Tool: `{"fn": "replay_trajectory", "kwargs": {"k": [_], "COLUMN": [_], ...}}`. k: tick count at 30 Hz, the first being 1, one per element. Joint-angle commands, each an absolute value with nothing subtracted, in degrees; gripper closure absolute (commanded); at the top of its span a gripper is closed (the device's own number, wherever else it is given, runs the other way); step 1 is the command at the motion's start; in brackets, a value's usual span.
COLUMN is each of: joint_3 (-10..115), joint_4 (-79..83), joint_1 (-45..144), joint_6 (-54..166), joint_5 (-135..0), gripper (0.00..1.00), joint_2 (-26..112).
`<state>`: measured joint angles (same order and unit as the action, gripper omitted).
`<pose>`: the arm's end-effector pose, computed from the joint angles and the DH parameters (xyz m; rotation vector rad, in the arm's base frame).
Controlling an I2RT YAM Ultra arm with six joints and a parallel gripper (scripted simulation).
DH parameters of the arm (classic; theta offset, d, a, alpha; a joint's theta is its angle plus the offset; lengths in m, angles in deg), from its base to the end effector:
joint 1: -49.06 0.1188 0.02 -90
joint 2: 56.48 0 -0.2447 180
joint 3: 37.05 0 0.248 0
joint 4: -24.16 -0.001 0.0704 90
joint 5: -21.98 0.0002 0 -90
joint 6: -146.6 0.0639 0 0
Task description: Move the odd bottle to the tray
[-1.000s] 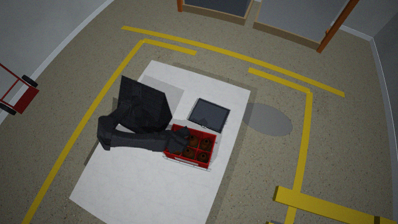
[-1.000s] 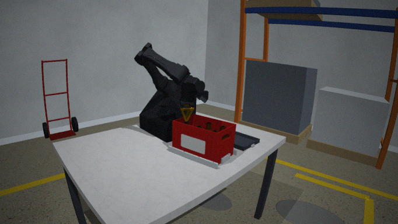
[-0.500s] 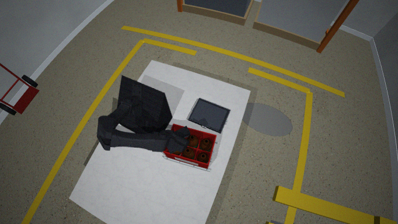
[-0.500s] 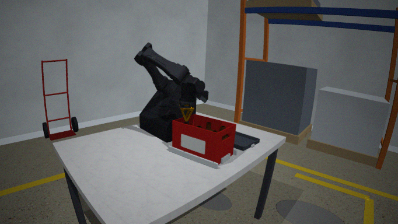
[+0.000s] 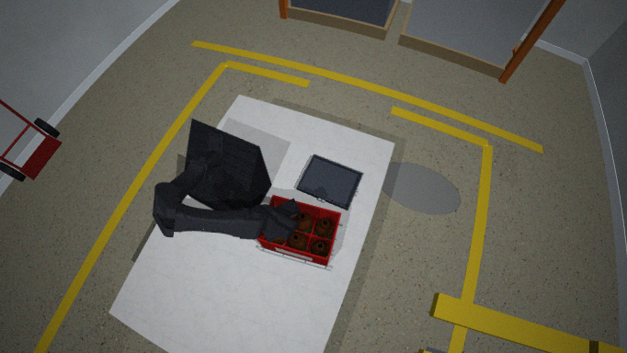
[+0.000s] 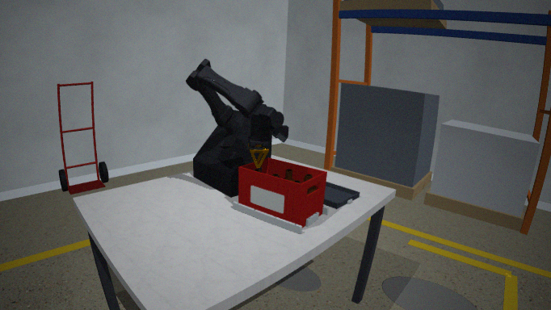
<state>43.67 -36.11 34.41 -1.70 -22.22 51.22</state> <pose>0.2990 -0.1245 0.1246 0.9261 -2.3823 0.9046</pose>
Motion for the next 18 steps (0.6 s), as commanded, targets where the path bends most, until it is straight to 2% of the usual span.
{"fn": "replay_trajectory", "kwargs": {"k": [1,18], "joint_3": [43.02,43.15], "joint_4": [-35.84,-35.74], "joint_1": [34.84,35.46], "joint_6": [-1.93,-1.34], "joint_5": [-22.78,-22.77], "gripper": [0.39,0.39], "joint_2": [51.35,51.87]}}
